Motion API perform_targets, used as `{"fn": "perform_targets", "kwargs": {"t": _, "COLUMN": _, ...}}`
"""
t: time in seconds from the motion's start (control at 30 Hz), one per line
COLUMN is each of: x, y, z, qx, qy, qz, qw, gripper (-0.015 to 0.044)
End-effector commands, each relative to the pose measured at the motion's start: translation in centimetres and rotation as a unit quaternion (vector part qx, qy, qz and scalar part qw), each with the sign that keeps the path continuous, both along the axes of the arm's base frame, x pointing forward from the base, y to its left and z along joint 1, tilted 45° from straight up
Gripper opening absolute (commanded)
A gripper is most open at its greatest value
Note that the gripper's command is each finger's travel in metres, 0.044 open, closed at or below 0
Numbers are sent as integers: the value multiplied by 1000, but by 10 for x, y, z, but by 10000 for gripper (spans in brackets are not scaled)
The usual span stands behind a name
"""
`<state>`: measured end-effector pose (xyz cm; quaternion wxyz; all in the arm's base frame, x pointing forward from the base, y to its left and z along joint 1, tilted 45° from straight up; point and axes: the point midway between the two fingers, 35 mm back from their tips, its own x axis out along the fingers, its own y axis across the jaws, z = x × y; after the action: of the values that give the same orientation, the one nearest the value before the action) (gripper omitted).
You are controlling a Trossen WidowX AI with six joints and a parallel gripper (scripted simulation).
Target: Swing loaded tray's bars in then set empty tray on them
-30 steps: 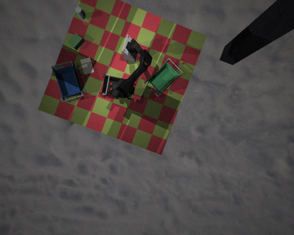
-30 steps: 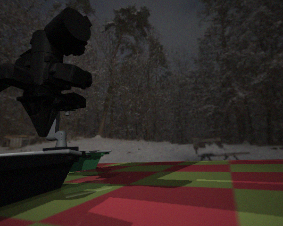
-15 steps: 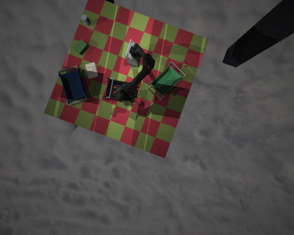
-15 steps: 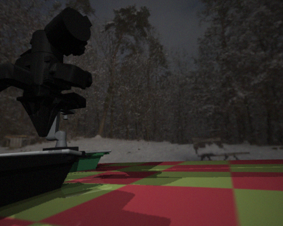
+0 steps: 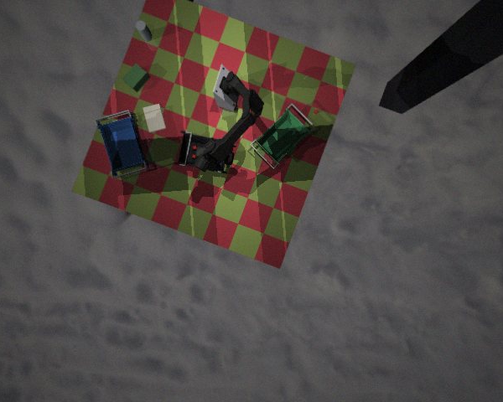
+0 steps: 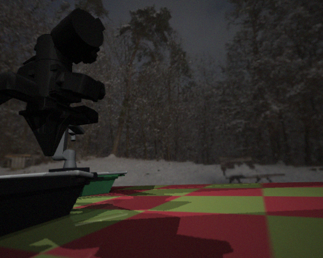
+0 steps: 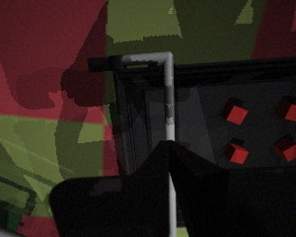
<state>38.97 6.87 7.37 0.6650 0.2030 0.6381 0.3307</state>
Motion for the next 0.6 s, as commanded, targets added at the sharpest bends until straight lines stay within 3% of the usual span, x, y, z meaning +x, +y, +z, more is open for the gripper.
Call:
{"fn": "perform_targets", "kwargs": {"t": 0.0, "x": 0, "y": 0, "z": 0, "qx": 0, "qy": 0, "qz": 0, "qw": 1000, "gripper": 0}}
{"fn": "perform_targets", "kwargs": {"t": 0.17, "x": 0, "y": 0, "z": 0, "qx": 0, "qy": 0, "qz": 0, "qw": 1000, "gripper": 0}}
{"fn": "perform_targets", "kwargs": {"t": 0.4, "x": 0, "y": -1, "z": 1, "qx": 0, "qy": 0, "qz": 0, "qw": 1000, "gripper": 184}}
{"fn": "perform_targets", "kwargs": {"t": 0.57, "x": 4, "y": -28, "z": 27, "qx": -1, "qy": 2, "qz": 0, "qw": 1000, "gripper": 315}}
